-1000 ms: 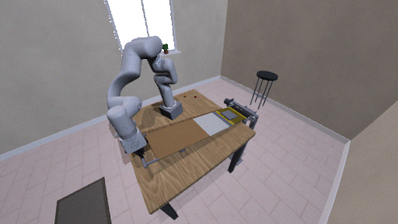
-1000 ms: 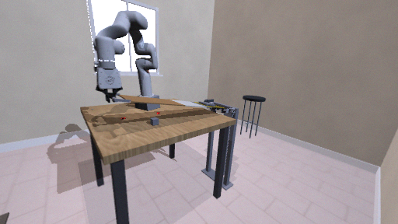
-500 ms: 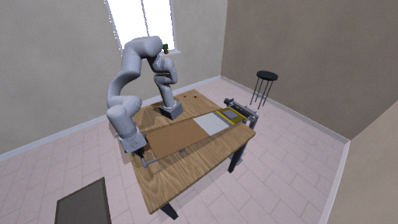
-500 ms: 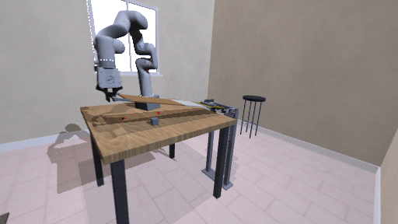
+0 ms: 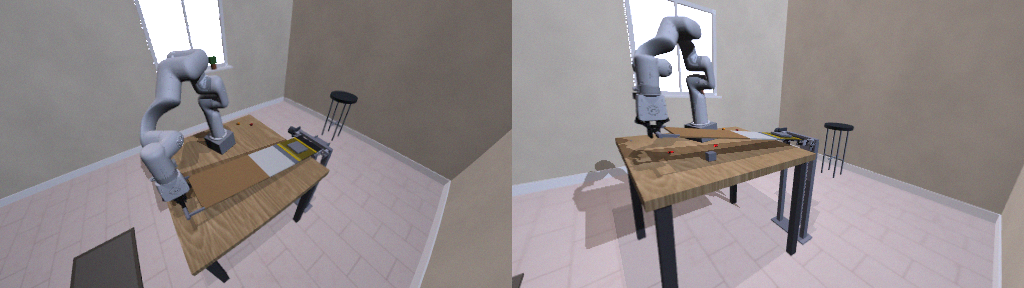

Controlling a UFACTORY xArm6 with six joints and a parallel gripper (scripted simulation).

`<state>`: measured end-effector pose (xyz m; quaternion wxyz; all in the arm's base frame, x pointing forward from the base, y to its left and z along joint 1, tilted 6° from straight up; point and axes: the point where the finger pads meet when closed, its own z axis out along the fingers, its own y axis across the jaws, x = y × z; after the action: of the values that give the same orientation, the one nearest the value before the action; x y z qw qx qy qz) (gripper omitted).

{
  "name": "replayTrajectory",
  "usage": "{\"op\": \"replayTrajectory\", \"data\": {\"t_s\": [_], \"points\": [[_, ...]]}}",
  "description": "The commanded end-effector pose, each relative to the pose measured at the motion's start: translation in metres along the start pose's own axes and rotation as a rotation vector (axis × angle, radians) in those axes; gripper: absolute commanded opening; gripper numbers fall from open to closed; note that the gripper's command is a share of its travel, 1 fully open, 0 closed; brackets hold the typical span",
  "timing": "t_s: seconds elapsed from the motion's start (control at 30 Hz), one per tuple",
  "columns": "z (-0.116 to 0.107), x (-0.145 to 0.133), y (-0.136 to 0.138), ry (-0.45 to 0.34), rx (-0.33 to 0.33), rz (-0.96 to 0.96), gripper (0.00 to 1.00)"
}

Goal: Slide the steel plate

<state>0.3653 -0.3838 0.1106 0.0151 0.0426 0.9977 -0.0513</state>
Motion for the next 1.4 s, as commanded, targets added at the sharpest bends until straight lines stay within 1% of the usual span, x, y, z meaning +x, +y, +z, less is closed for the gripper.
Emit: {"op": "replayTrajectory", "data": {"t_s": [0.0,0.3,0.37,0.43,0.7,1.37], "points": [[0.032,-0.002,-0.006,-0.004,0.003,0.0,0.0],[0.101,-0.002,-0.011,-0.004,0.003,0.0,0.0],[0.101,-0.002,-0.011,-0.004,0.003,0.0,0.0],[0.107,-0.002,-0.012,-0.004,0.003,0.0,0.0],[0.105,-0.002,-0.011,-0.004,0.003,0.0,0.0],[0.119,-0.002,-0.012,-0.004,0.003,0.0,0.0]]}}
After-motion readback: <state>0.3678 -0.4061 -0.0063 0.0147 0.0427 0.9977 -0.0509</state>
